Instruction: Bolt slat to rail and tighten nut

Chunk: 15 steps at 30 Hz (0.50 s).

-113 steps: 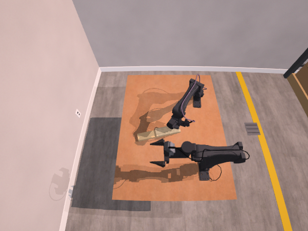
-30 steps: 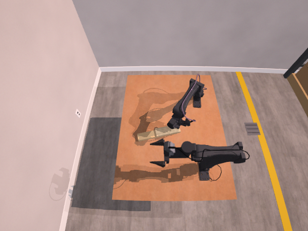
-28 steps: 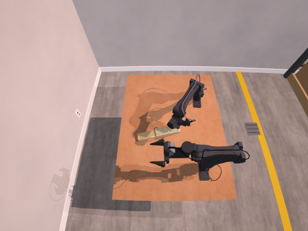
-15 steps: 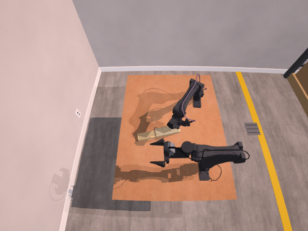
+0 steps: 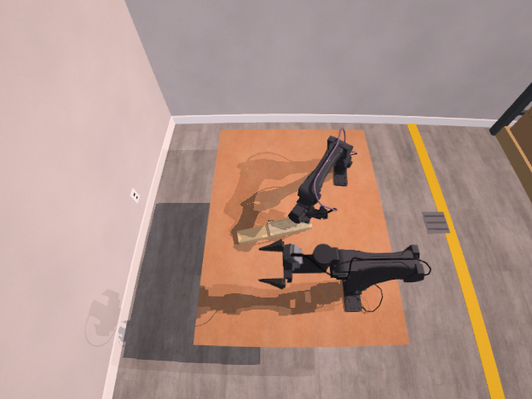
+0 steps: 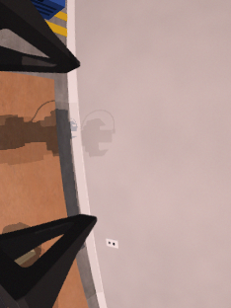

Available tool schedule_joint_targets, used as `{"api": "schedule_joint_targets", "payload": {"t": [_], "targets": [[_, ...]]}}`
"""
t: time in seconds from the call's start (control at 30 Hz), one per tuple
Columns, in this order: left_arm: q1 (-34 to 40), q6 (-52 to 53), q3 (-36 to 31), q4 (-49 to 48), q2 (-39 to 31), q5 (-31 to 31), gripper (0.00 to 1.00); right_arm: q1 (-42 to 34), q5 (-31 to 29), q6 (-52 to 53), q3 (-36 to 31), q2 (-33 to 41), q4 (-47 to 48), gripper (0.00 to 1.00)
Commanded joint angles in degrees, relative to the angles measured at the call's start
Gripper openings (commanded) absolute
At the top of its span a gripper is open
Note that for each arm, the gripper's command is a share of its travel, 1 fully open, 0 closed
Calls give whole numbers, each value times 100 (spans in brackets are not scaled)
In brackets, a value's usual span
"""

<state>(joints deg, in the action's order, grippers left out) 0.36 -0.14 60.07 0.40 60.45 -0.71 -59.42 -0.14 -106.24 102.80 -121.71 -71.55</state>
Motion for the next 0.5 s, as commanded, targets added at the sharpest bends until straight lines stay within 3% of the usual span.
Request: {"api": "schedule_joint_targets", "payload": {"t": [0.0,0.47], "targets": [[-35,15,23,-68,-58,69,100,-7,15,10,-86,100,104,12],[-35,15,23,-68,-58,69,100,-7,15,10,-245,81,286,12]]}}
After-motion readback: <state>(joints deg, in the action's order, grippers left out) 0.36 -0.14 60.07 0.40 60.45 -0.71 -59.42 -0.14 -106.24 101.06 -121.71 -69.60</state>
